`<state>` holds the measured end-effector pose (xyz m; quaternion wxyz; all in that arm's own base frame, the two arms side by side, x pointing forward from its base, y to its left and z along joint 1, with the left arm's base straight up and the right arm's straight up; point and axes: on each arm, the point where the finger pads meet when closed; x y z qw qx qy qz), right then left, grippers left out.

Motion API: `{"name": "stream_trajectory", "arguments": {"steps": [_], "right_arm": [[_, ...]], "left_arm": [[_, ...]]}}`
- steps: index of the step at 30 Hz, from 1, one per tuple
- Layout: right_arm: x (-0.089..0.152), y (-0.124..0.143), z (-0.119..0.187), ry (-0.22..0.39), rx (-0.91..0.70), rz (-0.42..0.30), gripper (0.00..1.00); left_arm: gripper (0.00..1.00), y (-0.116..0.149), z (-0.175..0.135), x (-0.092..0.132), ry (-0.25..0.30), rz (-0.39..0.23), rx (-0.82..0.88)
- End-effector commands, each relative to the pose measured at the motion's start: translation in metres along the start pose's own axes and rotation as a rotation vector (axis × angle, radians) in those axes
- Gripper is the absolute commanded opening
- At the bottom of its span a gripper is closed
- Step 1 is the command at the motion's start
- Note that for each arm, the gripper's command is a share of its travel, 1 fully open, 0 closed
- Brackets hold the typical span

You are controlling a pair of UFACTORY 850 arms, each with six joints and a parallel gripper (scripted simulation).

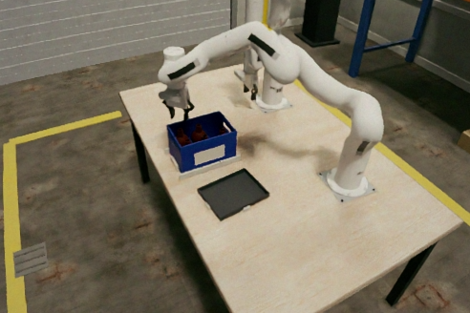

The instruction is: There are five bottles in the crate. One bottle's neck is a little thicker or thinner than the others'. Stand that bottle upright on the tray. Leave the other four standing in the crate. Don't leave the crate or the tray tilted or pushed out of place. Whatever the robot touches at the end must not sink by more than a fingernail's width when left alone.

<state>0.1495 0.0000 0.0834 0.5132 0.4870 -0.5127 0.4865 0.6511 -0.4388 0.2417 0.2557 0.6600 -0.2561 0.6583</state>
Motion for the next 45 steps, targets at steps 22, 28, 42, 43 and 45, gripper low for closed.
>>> {"name": "stream_trajectory", "arguments": {"steps": [22,28,42,43,45], "right_arm": [[0.000,-0.001,0.000,0.000,0.000,0.001,1.00],[0.000,-0.001,0.000,0.000,0.000,0.001,1.00],[0.000,-0.001,0.000,0.000,0.000,0.001,1.00],[0.000,-0.001,0.000,0.000,0.000,0.001,1.00],[0.000,-0.001,0.000,0.000,0.000,0.001,1.00]], "left_arm": [[0.66,0.000,0.001,-0.002,0.002,0.000,0.000],[0.66,0.000,0.001,-0.007,0.002,0.000,0.000],[0.66,0.000,0.001,-0.023,0.002,0.000,0.000],[0.66,0.000,0.001,-0.024,0.002,0.000,0.000],[0.66,0.000,0.001,-0.027,0.002,0.000,0.000]]}}
Point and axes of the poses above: on each arm, the point where the finger pads meet when closed, its own x axis back along the fingers, its own z axis across the jaws, y = z × x, and after that the axes turned 3 degrees about -x, right-handed
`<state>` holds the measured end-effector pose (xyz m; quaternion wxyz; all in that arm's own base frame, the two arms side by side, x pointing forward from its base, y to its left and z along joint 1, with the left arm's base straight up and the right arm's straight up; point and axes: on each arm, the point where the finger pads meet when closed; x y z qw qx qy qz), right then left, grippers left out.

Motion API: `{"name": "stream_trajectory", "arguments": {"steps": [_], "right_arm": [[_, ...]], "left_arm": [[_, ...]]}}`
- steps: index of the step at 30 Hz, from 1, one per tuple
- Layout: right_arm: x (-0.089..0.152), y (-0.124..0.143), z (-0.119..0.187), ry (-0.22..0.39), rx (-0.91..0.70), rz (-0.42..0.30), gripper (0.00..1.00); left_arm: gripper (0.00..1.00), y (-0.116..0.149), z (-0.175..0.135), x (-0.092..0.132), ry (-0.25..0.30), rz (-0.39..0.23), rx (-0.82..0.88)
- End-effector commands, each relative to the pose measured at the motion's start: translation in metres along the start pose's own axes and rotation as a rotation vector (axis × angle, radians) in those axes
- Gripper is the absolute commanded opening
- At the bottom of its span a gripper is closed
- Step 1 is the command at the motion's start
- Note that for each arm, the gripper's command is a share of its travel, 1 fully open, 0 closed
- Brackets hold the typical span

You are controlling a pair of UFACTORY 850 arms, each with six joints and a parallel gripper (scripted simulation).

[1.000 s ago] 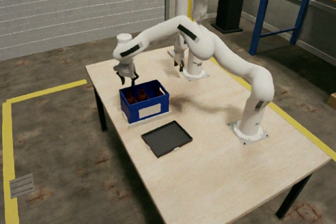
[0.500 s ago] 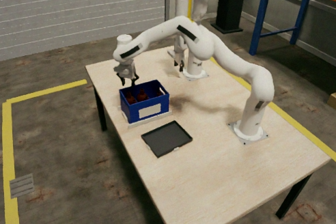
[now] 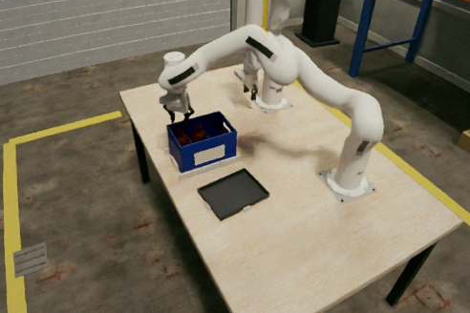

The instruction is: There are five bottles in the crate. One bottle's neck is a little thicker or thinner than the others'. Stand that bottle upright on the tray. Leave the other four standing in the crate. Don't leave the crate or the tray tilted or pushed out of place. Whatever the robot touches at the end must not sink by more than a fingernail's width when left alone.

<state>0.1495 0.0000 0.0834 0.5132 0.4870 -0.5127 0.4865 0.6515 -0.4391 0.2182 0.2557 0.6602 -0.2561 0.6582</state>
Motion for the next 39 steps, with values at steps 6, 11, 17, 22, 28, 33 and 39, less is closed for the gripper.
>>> {"name": "stream_trajectory", "arguments": {"steps": [6,11,17,22,28,33,39], "right_arm": [[0.000,-0.001,0.000,0.000,0.000,0.001,1.00],[0.000,-0.001,0.000,0.000,0.000,0.001,1.00],[0.000,-0.001,0.000,0.000,0.000,0.001,1.00],[0.000,-0.001,0.000,0.000,0.000,0.001,1.00],[0.000,-0.001,0.000,0.000,0.000,0.001,1.00],[0.000,-0.001,0.000,0.000,0.000,0.001,1.00],[0.000,-0.001,0.000,0.000,0.000,0.001,1.00]], "left_arm": [[0.66,0.000,0.001,-0.008,0.003,0.000,0.000],[0.66,0.000,0.001,-0.013,0.003,0.000,0.000],[0.66,0.000,0.001,-0.017,0.003,0.000,0.000],[0.66,0.000,0.001,-0.018,0.003,0.000,0.000],[0.66,0.000,0.001,-0.019,0.003,0.000,0.000],[0.66,0.000,0.001,-0.019,0.003,0.000,0.000],[0.66,0.000,0.001,-0.019,0.003,0.000,0.000]]}}
Point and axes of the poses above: on each arm, the point where the finger pads meet when closed, its own x axis back along the fingers, its own z axis across the jaws, y = z × x, and after that the axes turned 3 degrees about -x, right-handed
